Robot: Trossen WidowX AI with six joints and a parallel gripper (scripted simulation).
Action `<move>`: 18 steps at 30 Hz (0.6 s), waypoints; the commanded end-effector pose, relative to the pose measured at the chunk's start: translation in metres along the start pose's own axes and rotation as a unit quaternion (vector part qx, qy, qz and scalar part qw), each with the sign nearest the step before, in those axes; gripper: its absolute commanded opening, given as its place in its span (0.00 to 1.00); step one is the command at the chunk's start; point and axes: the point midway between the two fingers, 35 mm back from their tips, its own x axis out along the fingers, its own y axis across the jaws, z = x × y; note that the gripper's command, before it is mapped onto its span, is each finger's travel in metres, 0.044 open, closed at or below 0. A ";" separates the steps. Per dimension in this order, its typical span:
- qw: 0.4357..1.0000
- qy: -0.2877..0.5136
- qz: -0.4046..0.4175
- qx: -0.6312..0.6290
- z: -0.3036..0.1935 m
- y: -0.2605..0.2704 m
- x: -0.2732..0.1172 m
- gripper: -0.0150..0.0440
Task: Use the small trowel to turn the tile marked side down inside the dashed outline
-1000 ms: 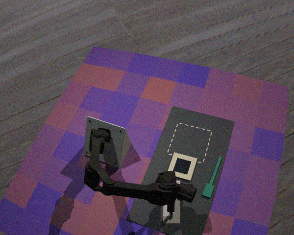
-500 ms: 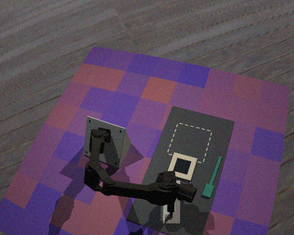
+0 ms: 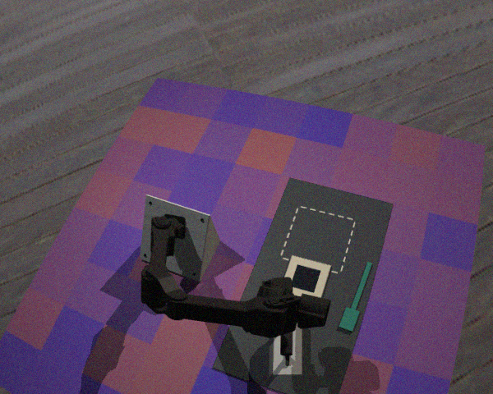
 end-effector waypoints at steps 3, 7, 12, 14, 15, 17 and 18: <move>0.999 -0.007 -0.008 0.041 0.000 0.000 -0.001 0.76; 0.994 -0.019 -0.021 0.108 0.002 0.001 0.002 0.76; 0.981 -0.034 -0.037 0.190 0.004 0.002 0.005 0.76; 0.973 -0.041 -0.043 0.222 0.005 0.002 0.006 0.76; 0.969 -0.044 -0.046 0.238 0.005 0.002 0.006 0.76; 0.960 -0.051 -0.051 0.270 0.005 0.003 0.007 0.76; 0.955 -0.055 -0.054 0.286 0.006 0.003 0.008 0.76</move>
